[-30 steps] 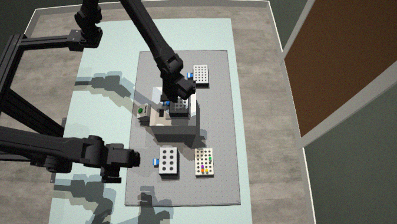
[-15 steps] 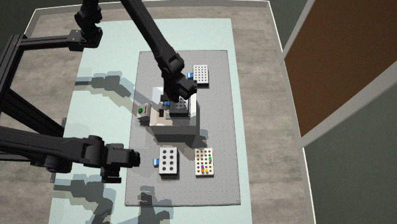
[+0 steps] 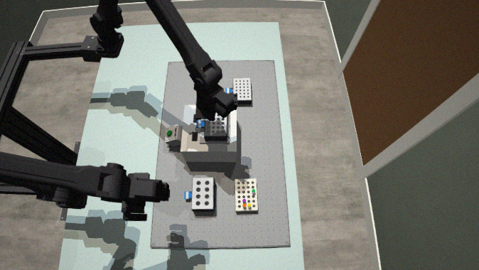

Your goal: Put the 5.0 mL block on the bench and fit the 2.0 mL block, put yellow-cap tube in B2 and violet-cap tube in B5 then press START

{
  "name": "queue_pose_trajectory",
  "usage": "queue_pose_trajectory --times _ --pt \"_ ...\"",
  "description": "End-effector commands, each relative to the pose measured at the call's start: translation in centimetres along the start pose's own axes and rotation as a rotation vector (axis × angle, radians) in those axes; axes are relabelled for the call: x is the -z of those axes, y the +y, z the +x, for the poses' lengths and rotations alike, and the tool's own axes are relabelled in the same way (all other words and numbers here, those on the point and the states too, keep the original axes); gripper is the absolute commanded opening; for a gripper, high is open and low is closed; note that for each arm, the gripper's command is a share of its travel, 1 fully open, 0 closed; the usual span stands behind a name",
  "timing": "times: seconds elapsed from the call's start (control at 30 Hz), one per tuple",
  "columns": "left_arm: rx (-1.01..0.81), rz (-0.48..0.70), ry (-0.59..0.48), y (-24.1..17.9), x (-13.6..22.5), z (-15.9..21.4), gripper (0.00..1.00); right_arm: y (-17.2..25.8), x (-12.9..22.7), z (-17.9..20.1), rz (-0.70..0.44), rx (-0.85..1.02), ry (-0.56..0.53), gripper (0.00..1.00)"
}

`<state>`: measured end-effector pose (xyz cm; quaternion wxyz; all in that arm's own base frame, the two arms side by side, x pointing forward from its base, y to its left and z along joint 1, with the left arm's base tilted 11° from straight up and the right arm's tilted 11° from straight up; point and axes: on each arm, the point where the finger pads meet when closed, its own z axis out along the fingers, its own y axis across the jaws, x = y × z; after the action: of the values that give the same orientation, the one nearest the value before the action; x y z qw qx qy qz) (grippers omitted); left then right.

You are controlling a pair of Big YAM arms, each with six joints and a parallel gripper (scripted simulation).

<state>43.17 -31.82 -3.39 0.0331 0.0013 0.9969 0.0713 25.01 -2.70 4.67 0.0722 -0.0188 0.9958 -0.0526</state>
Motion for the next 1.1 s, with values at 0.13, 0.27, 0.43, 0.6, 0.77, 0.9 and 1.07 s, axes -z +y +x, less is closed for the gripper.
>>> queue_pose_trajectory --times 0.13,0.27,0.43,0.6,0.77,0.9,1.07 --pt "0.022 0.045 -0.060 -2.0 4.6 -2.1 0.00 0.0 -0.1 0.1 -0.003 0.003 0.020 1.00" --pt "0.034 0.036 -0.050 -1.0 4.9 -2.0 0.00 0.0 -0.2 0.3 -0.003 0.003 0.024 1.00" --pt "0.026 0.042 -0.059 -1.0 5.6 -1.9 0.00 0.0 -0.1 0.0 -0.003 0.002 0.019 1.00" --pt "0.027 0.054 -0.073 -1.3 5.7 -2.3 0.00 -0.2 0.5 -1.0 -0.002 0.001 -0.001 1.00" --pt "0.018 0.037 -0.055 -1.5 4.7 -1.6 1.00 -0.3 0.8 -1.5 -0.001 0.000 -0.012 1.00" --pt "0.015 0.027 -0.044 -1.1 5.2 -0.7 1.00 -0.3 0.9 -1.6 -0.001 -0.001 -0.015 1.00" --pt "0.012 0.021 -0.038 -0.8 5.9 0.3 1.00 -0.3 1.0 -1.8 -0.001 -0.001 -0.018 1.00"
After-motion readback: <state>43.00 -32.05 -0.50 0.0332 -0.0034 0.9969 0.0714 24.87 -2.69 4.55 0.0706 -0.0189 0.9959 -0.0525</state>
